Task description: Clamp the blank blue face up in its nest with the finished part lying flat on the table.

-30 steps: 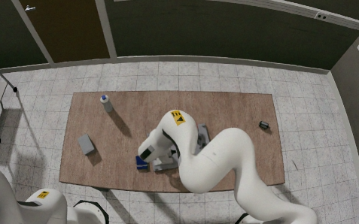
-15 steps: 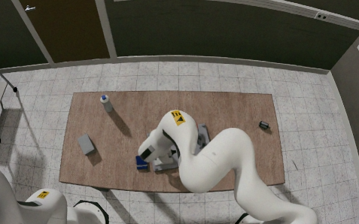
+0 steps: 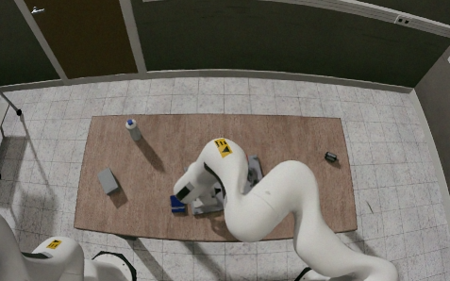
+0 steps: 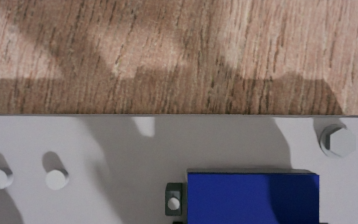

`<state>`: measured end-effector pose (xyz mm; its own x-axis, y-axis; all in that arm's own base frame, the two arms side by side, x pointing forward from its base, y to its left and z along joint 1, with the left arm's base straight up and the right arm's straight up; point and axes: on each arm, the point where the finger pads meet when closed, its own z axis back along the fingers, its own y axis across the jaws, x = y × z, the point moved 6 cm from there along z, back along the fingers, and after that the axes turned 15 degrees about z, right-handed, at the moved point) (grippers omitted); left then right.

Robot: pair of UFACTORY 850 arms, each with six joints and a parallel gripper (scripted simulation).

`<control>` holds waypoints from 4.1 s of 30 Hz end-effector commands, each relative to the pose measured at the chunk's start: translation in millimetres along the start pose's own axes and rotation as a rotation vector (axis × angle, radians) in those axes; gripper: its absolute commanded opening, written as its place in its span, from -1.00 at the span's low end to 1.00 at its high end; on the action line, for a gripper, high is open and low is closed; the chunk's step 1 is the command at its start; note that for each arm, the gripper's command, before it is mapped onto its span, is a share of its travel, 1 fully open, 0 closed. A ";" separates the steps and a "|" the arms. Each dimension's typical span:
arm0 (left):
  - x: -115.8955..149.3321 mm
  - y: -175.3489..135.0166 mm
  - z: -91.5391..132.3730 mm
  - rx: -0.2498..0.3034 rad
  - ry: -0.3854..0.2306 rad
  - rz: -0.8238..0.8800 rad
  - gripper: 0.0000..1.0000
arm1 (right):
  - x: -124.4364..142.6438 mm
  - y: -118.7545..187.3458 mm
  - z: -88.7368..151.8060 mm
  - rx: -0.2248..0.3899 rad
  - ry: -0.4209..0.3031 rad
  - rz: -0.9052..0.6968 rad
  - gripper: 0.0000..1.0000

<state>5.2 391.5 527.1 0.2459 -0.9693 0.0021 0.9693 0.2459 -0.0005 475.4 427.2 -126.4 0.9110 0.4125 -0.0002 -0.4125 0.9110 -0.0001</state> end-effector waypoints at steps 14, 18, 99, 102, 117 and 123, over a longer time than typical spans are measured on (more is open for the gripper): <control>-0.3 0.1 0.9 0.000 0.002 0.000 1.00 | 1.0 0.3 0.9 0.001 -0.002 0.000 1.00; -0.3 0.1 0.9 0.000 0.002 0.000 1.00 | 1.0 0.3 0.9 0.001 -0.002 0.000 1.00; -0.3 0.1 0.9 0.000 0.002 0.000 1.00 | 1.0 0.3 56.2 0.001 -0.002 0.000 1.00; -0.3 0.1 0.9 0.000 0.002 0.000 1.00 | 1.0 0.3 58.3 0.001 -0.002 0.000 1.00; -0.3 0.1 0.9 0.000 0.002 0.000 1.00 | 1.0 0.3 61.0 0.001 -0.002 0.000 1.00; -0.3 0.1 0.9 0.000 0.002 0.000 1.00 | 1.0 0.3 61.0 0.001 -0.002 0.000 -1.00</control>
<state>5.2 391.5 527.1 0.2459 -0.9693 0.0021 0.9693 0.2459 -0.0005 475.4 427.2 -66.3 0.9110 0.4125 -0.0001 -0.4125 0.9110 0.0000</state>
